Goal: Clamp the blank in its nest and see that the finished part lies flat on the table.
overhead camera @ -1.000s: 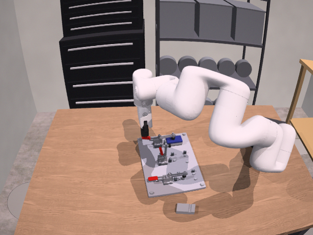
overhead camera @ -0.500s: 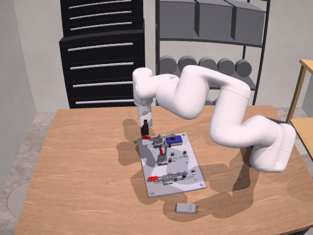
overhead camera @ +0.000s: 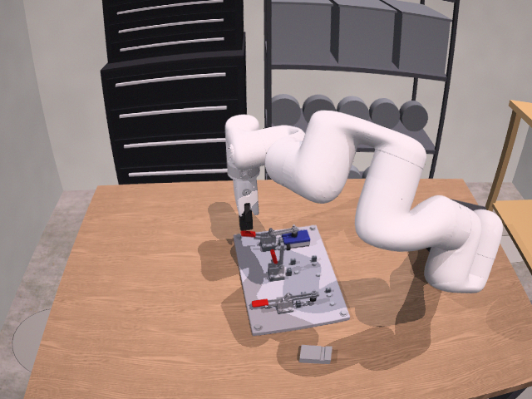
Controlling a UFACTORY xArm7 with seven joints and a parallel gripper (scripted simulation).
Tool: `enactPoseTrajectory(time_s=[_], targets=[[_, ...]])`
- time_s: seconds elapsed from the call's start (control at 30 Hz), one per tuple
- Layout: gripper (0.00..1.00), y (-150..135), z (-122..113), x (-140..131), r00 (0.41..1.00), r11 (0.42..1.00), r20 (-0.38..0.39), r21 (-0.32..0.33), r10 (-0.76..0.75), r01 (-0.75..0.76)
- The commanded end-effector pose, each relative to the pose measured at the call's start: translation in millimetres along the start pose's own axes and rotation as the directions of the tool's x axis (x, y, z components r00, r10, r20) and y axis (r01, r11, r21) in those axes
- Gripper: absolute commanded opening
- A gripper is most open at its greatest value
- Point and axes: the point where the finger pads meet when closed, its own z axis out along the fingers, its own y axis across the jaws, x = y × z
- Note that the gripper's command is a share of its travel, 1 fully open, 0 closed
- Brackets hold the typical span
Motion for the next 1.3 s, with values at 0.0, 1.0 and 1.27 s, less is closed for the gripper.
enactPoseTrajectory(time_s=[0.0, 1.0, 1.27], targets=[[0.00, 1.7, -1.5, 0.8, 1.000, 1.000, -0.003, -0.005, 0.000, 0.000], [0.00, 2.6, 4.3, 1.3, 1.000, 1.000, -0.003, -0.005, 0.000, 0.000], [0.00, 2.6, 4.3, 1.3, 1.000, 1.000, -0.003, -0.005, 0.000, 0.000]])
